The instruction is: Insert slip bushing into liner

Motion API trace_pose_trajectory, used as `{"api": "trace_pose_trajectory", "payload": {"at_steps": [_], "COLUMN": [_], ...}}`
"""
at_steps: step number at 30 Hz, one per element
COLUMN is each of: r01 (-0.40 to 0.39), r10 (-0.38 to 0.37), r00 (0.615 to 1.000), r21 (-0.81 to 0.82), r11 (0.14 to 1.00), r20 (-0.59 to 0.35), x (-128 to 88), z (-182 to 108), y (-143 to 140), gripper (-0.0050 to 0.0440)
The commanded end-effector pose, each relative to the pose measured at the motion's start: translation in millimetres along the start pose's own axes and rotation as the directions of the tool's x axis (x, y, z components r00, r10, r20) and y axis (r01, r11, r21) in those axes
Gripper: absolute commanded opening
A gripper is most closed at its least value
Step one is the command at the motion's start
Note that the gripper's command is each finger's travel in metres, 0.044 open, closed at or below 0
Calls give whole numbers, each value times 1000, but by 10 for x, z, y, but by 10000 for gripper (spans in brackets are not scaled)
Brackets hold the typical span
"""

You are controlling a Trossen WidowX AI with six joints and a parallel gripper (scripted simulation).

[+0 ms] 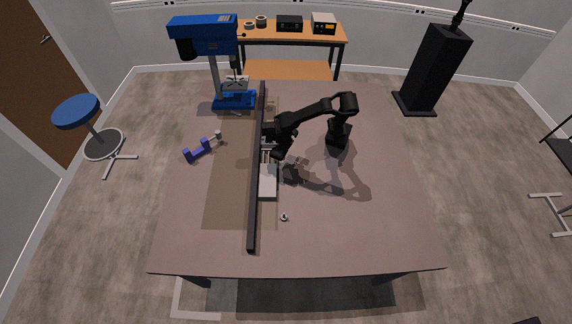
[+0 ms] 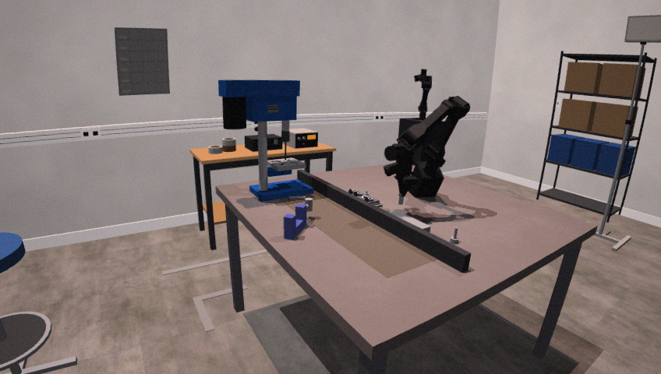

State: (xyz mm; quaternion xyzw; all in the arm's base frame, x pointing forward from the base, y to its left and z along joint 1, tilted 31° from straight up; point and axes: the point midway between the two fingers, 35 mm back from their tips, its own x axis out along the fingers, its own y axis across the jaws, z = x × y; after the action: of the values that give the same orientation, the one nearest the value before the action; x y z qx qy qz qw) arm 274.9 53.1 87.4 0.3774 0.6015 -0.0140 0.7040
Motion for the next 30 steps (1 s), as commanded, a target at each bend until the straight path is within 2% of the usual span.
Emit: {"api": "trace_pose_trajectory", "payload": {"at_steps": [1, 16, 20, 30], "r01": [-5, 7, -1, 13], "r10": [5, -7, 1, -13], "r00": [1000, 1000, 1000, 1000], "r21": [-3, 8, -3, -6], "r11": [1000, 1000, 1000, 1000], "r20": [9, -7, 7, 8], "x": [-19, 24, -16, -20], "z": [8, -7, 84, 310], "y": [19, -29, -26, -318], "gripper": [-50, -50, -50, -50]}}
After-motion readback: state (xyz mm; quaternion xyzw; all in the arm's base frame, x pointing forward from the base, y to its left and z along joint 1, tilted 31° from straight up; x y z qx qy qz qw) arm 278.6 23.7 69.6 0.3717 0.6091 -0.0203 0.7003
